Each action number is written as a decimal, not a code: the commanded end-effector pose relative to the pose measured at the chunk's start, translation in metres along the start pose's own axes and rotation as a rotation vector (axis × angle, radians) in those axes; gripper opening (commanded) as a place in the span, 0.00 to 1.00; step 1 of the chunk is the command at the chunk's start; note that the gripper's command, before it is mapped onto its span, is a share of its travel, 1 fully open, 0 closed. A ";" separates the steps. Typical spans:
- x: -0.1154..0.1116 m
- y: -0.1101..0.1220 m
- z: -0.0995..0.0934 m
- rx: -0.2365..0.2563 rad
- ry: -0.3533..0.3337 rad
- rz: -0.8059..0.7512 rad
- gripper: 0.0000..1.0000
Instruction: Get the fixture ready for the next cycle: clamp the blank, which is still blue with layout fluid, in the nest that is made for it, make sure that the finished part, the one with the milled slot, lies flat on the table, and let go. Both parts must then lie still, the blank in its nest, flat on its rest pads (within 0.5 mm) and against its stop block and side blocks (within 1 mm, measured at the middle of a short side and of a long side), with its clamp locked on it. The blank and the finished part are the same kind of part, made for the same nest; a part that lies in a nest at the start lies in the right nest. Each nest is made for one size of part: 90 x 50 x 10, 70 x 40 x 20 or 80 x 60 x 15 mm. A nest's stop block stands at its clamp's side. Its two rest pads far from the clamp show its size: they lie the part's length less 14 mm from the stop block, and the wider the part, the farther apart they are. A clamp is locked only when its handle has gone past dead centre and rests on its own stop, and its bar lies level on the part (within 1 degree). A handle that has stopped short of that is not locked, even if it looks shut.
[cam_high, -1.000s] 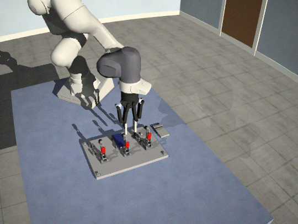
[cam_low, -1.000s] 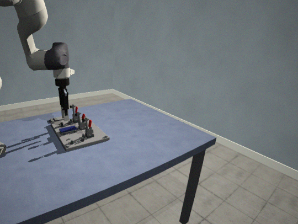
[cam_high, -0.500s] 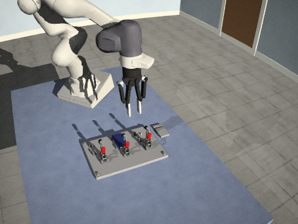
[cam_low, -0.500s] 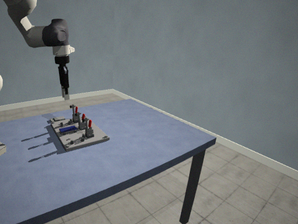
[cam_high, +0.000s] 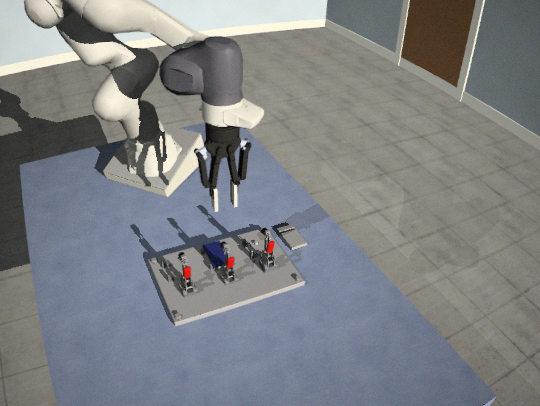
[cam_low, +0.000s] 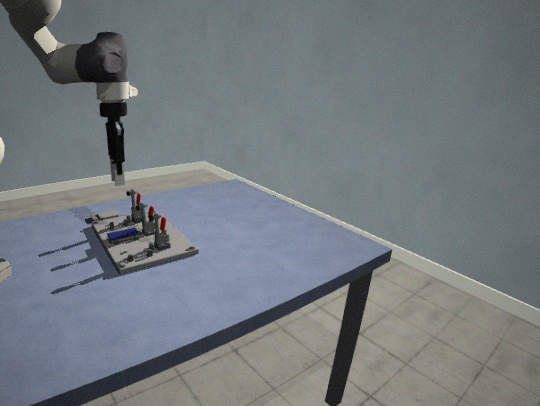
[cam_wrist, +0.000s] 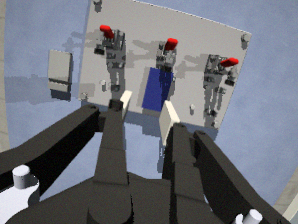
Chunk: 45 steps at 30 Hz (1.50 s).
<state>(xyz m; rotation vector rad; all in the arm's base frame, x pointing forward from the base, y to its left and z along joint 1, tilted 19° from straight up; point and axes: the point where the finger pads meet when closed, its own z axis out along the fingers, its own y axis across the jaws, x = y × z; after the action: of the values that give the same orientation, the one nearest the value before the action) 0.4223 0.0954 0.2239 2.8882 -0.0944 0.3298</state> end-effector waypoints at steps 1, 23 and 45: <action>-0.001 0.018 0.001 -0.011 -0.007 -0.036 0.28; -0.001 0.022 0.001 -0.011 -0.007 -0.036 0.28; 0.003 0.022 0.061 -0.011 -0.007 -0.036 0.28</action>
<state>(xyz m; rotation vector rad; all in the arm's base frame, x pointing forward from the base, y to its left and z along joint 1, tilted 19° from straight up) 0.4288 0.0567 0.1695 2.8683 -0.0372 0.2906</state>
